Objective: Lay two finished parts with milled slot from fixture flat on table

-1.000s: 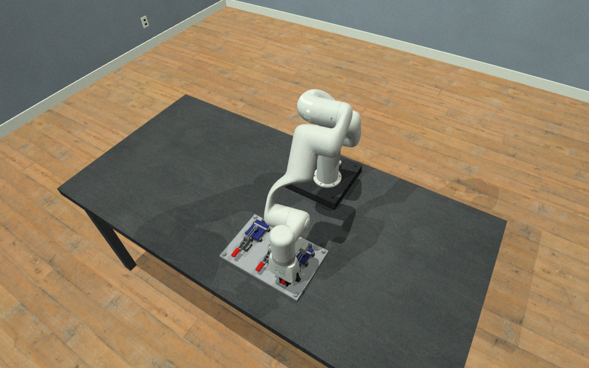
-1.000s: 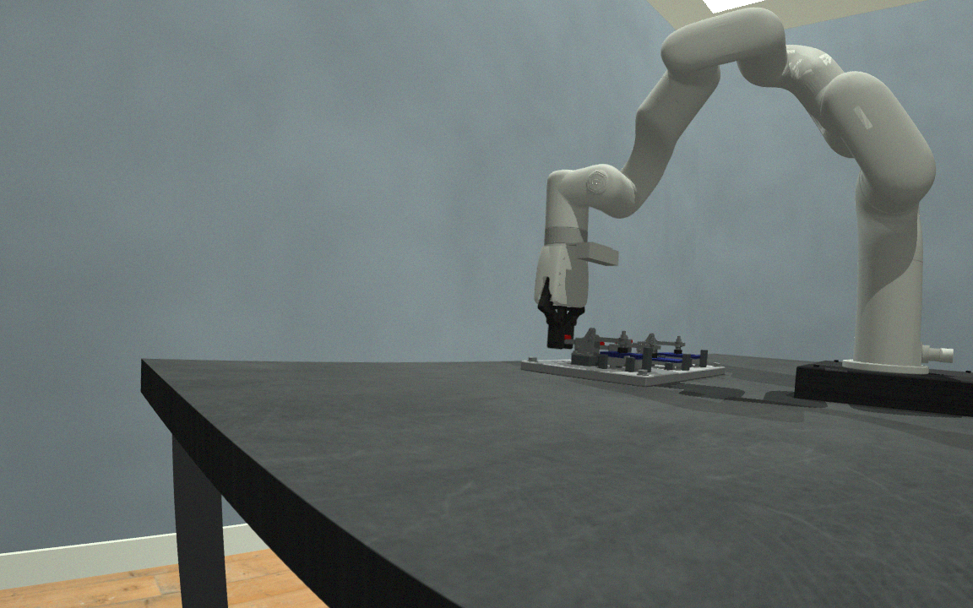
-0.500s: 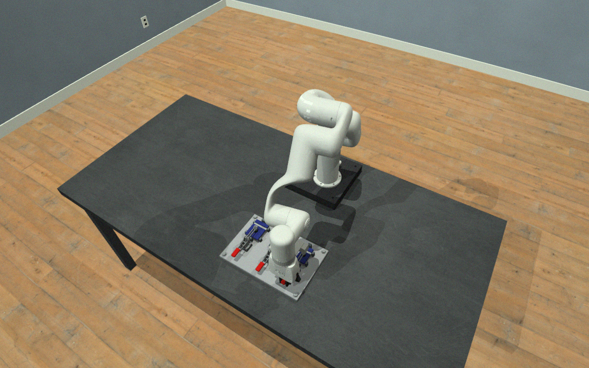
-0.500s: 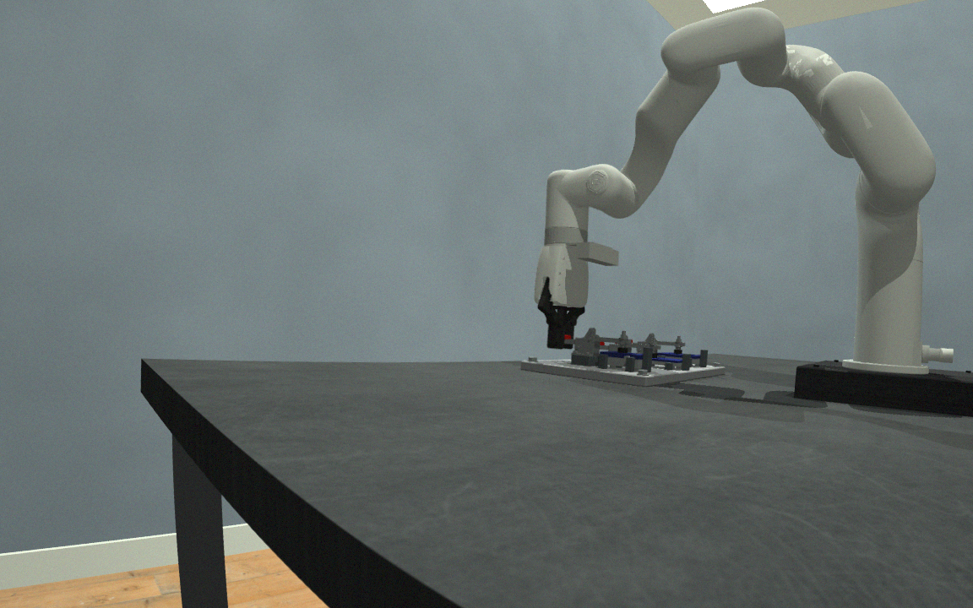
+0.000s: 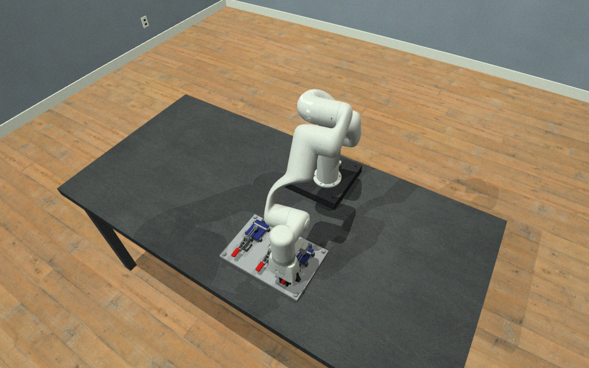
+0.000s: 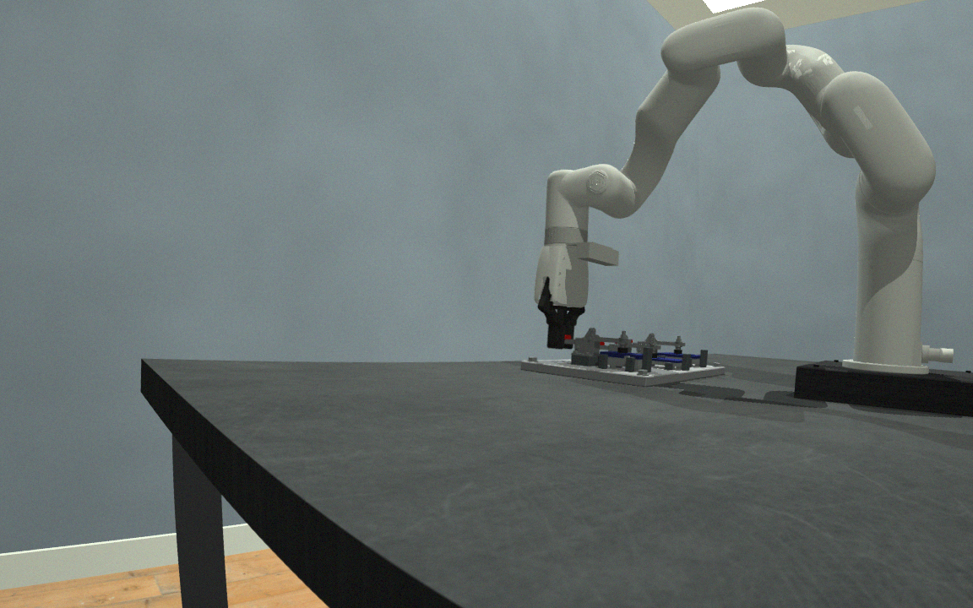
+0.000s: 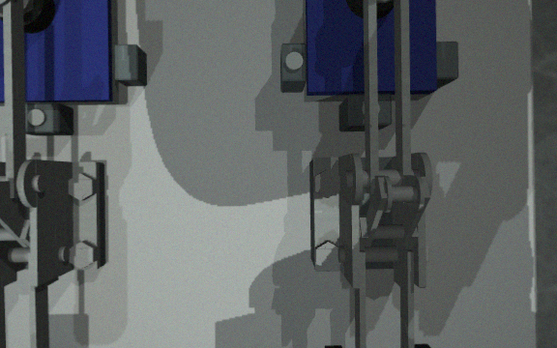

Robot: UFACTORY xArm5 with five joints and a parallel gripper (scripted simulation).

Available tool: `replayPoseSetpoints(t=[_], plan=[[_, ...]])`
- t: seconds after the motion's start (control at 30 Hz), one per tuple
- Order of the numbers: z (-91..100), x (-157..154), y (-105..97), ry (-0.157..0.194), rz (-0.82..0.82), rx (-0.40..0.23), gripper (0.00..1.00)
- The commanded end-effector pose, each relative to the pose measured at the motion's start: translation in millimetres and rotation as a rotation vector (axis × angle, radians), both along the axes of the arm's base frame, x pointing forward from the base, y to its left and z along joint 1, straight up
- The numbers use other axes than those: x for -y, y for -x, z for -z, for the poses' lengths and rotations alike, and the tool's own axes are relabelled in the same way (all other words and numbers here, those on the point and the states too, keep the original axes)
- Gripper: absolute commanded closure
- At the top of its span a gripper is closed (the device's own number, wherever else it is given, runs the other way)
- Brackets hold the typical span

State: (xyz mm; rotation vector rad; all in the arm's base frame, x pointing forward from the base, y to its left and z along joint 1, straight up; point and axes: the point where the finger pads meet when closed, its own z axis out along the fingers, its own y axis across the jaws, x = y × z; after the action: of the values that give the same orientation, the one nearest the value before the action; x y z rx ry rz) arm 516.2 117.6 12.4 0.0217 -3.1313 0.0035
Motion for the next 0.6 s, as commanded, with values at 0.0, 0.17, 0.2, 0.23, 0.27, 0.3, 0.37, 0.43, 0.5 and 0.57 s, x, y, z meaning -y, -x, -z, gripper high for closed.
replayPoseSetpoints(t=[0.0,0.17,0.2,0.23,0.27,0.3,0.37,0.43,0.5,0.57], plan=[[-2.5,-0.3,-1.2,-0.001,0.0,0.004,1.0],[-3.0,-0.3,-1.0,-0.001,0.0,0.004,1.0],[-3.3,-0.3,-0.9,-0.001,0.0,0.004,1.0],[-3.5,-0.3,-0.8,-0.001,0.0,0.004,1.0],[-3.8,-0.3,-0.7,-0.001,0.0,0.004,1.0],[-4.1,-0.3,-0.6,-0.001,0.0,0.004,1.0],[-4.8,-0.3,-0.3,-0.001,0.0,0.004,1.0],[-5.5,-0.3,-0.1,-0.001,0.0,0.004,1.0],[-6.4,-0.3,0.3,-0.001,0.0,0.004,1.0],[-7.3,-0.3,0.6,-0.001,0.0,0.004,1.0]])
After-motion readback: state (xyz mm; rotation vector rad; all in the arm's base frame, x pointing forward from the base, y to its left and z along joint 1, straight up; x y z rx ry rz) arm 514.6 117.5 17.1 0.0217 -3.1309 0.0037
